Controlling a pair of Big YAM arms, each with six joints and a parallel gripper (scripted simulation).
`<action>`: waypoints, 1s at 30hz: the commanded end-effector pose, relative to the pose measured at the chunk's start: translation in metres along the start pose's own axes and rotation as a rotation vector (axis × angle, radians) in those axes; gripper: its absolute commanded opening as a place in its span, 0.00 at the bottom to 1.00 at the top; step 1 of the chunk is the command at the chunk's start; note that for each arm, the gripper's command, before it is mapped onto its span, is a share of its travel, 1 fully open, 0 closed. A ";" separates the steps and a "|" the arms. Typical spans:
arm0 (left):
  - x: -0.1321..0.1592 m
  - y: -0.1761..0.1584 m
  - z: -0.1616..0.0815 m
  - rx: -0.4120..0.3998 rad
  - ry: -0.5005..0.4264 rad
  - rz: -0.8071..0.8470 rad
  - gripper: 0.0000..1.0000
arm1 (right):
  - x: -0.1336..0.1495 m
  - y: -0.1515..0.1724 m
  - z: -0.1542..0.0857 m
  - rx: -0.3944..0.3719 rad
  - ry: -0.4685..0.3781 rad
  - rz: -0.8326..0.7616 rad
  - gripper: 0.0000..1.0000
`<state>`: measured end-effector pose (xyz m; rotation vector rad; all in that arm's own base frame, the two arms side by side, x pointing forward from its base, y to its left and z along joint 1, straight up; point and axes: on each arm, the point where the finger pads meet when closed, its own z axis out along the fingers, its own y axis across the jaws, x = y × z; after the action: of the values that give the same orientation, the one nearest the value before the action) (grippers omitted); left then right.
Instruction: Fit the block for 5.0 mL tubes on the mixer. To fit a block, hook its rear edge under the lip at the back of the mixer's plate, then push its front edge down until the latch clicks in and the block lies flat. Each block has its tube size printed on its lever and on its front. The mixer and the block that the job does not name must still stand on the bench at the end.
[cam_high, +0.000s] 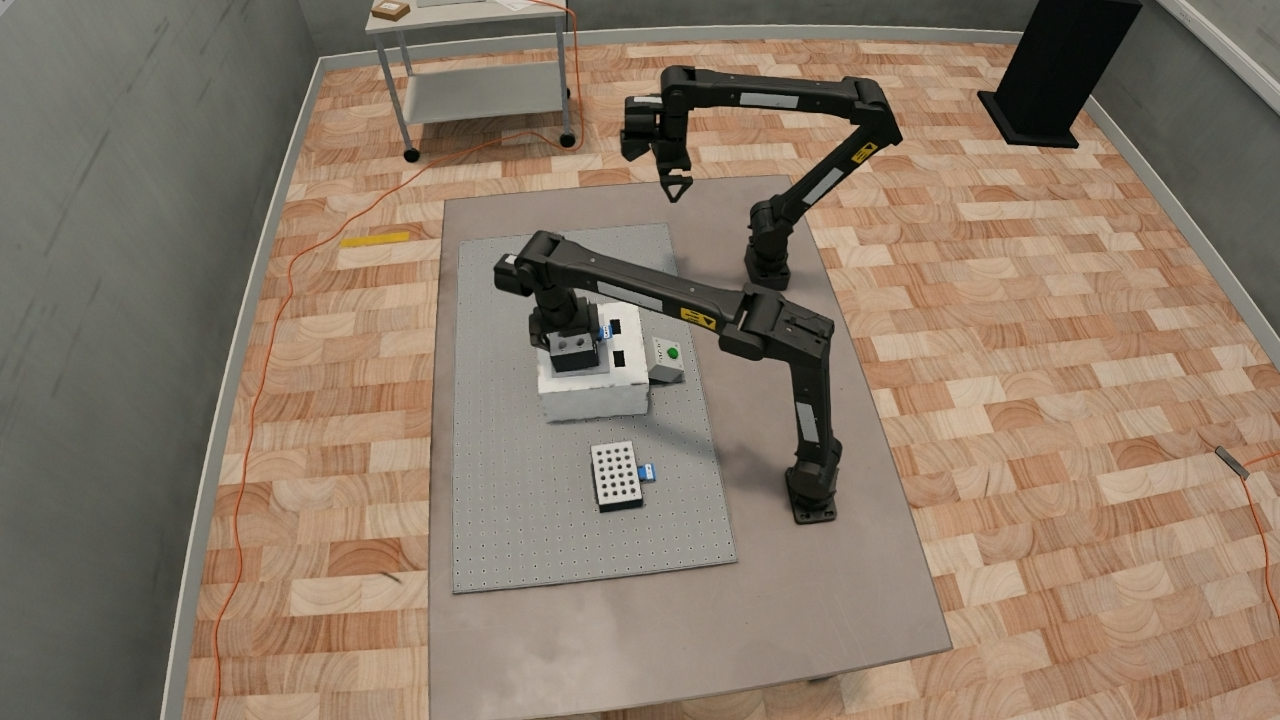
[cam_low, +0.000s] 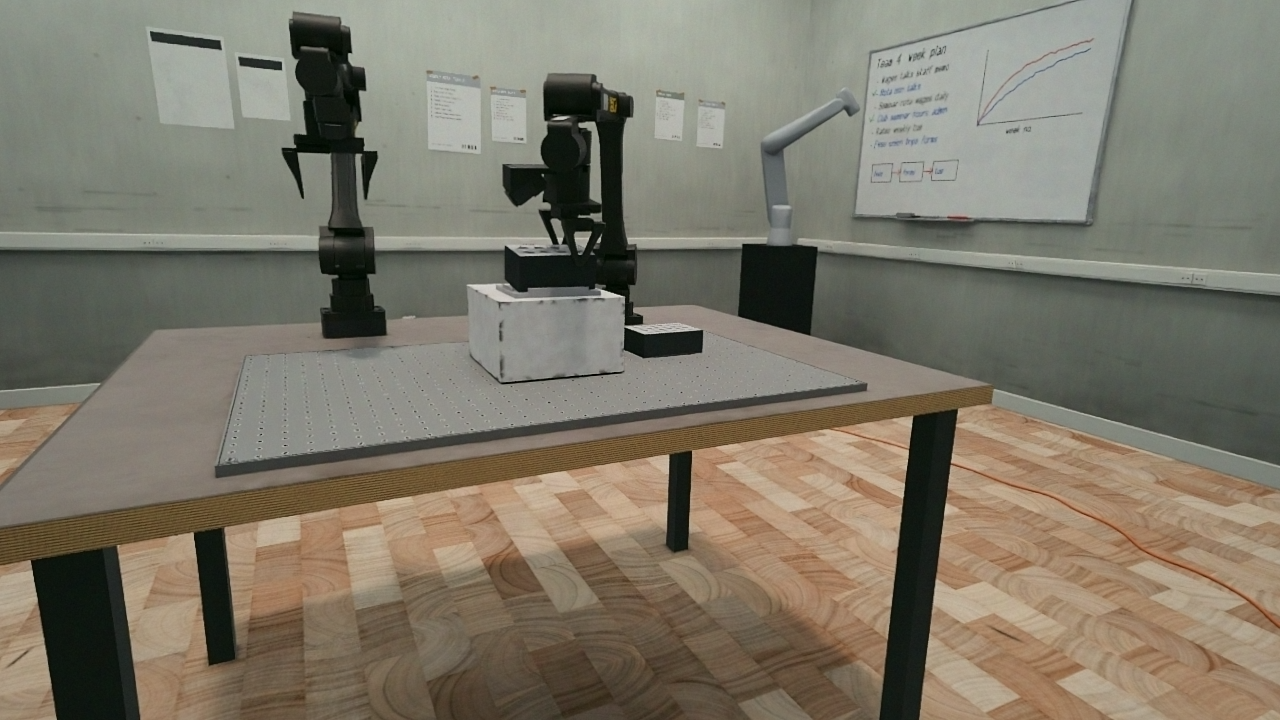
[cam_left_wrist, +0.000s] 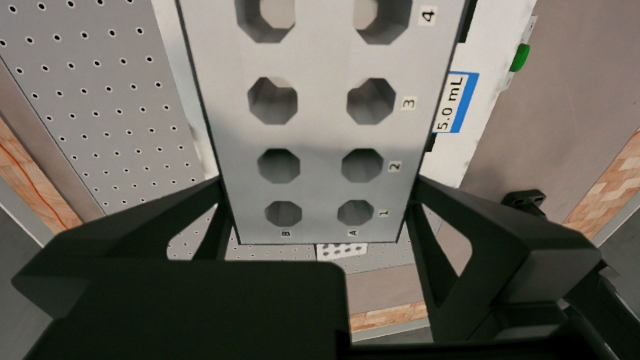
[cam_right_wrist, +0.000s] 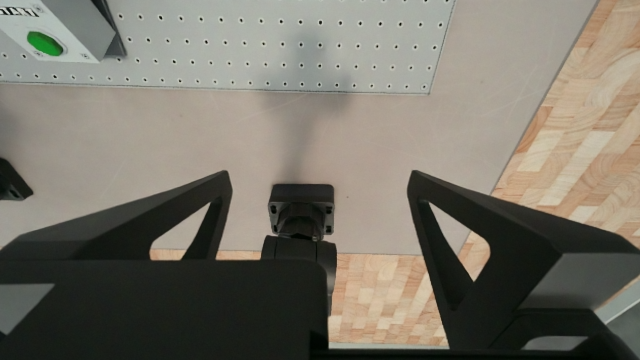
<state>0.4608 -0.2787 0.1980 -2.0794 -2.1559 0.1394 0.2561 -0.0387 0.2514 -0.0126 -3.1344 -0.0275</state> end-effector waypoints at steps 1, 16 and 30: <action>-0.008 0.017 -0.022 -0.083 -0.024 -0.023 0.00 | -0.010 -0.005 -0.018 0.010 -0.038 0.014 1.00; -0.010 0.015 -0.023 -0.109 -0.021 -0.023 0.00 | 0.000 -0.003 0.000 0.003 0.007 0.015 1.00; -0.013 0.013 -0.024 -0.124 -0.018 -0.024 0.00 | -0.001 -0.004 -0.003 0.004 0.001 0.015 1.00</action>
<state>0.4602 -0.2790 0.1975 -2.0751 -2.1505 0.0938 0.2552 -0.0386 0.2500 -0.0126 -3.1309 -0.0282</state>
